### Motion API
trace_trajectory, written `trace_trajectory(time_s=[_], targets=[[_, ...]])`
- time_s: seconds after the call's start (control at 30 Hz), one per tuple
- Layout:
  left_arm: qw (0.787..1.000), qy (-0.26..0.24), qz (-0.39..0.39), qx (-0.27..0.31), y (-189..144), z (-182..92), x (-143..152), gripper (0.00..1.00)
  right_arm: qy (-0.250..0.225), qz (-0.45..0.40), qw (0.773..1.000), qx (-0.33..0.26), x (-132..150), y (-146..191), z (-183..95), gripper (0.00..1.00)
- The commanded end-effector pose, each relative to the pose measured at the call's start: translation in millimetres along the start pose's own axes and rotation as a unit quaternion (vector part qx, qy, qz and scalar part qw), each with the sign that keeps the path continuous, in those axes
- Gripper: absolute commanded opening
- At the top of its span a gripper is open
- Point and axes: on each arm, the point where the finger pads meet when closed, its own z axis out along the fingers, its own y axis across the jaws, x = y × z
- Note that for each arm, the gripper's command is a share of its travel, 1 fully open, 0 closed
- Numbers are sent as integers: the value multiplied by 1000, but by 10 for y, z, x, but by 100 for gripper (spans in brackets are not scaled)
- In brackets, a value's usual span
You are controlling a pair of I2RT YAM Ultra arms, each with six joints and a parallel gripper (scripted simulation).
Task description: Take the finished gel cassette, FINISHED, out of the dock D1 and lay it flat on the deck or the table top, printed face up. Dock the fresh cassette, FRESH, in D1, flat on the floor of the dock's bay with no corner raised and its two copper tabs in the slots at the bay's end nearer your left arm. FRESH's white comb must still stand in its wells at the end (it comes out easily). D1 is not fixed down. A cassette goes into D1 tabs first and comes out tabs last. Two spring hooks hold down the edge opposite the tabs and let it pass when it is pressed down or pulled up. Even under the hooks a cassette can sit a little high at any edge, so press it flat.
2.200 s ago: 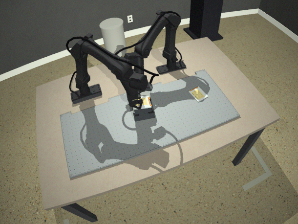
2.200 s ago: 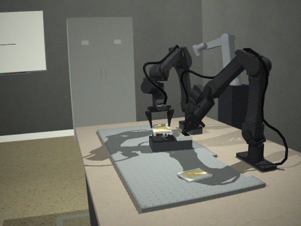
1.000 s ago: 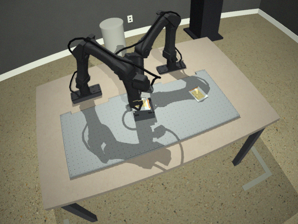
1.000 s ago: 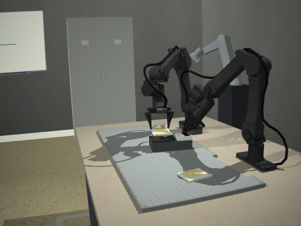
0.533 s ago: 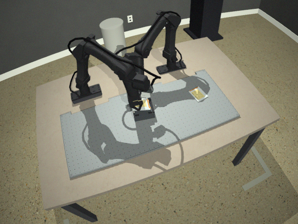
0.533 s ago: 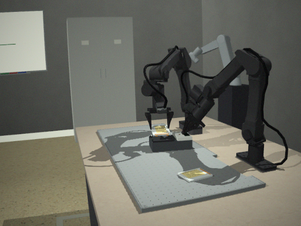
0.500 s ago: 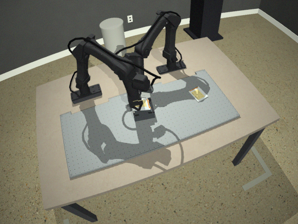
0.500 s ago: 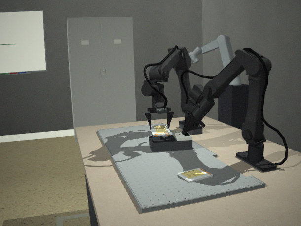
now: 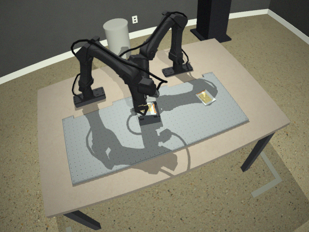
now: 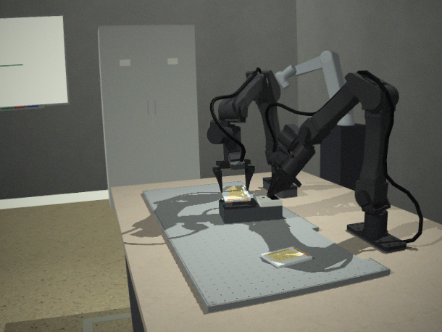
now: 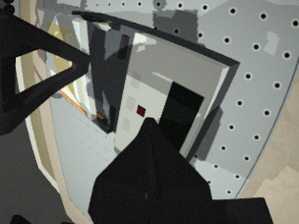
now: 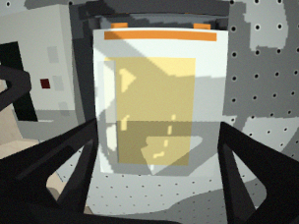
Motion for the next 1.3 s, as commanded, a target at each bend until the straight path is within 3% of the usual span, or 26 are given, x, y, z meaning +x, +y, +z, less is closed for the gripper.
trace_trajectory(time_s=[0.0,1.27], targets=[[992,50,46,104,-583,116,372,0,1,-2,1000,1,-23,30,62,0],[992,50,46,104,-583,116,372,0,-12,-1,1000,11,-13,12,24,0]])
